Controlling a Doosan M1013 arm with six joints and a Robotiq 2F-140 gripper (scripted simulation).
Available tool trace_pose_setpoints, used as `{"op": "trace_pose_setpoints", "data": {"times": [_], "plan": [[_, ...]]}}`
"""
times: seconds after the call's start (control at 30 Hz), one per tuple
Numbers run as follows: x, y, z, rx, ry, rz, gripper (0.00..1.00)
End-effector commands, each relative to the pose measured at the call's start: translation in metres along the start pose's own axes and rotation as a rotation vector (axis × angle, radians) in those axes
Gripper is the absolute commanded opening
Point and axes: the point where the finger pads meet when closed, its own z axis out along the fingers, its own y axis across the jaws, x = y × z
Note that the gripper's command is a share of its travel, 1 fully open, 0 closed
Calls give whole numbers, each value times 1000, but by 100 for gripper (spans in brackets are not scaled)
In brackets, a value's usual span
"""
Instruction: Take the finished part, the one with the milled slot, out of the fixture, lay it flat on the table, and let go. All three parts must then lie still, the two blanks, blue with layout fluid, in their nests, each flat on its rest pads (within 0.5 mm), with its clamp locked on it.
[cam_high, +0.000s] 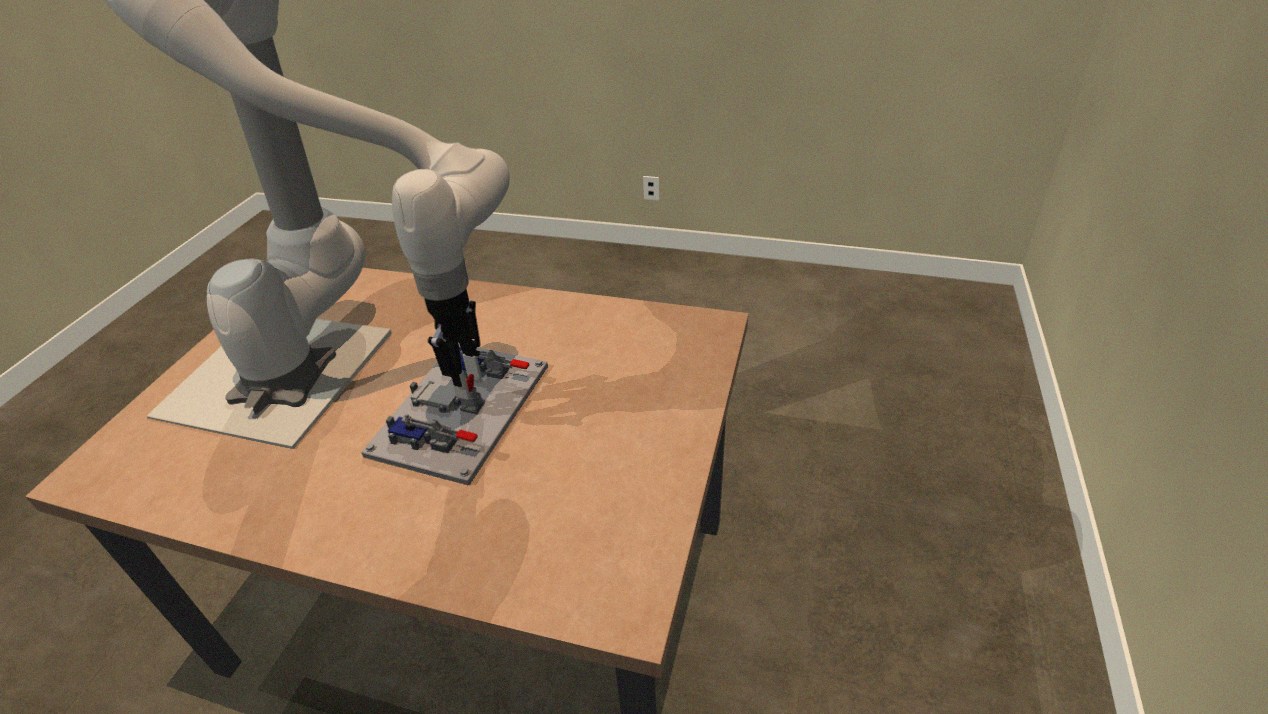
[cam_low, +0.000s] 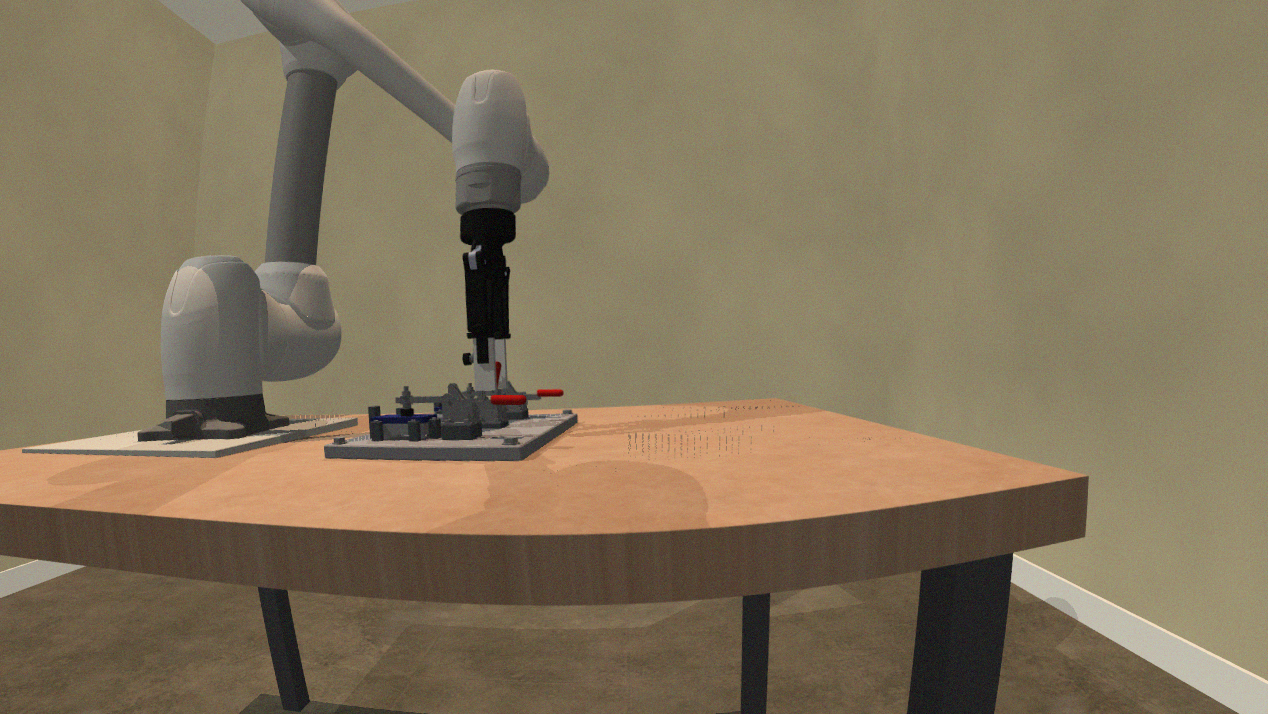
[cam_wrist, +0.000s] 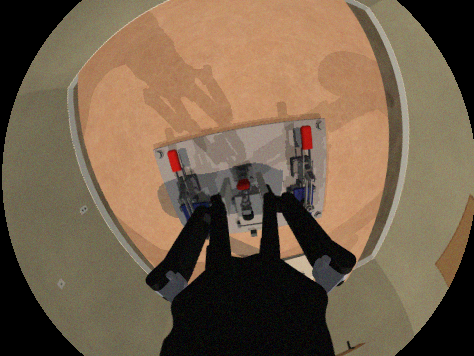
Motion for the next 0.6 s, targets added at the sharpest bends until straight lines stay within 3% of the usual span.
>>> {"op": "trace_pose_setpoints", "data": {"times": [0.0, 0.57], "plan": [[0, 0, -1, 0, 0, 0, 28], [0, 0, -36, 0, 0, 0, 28]]}}
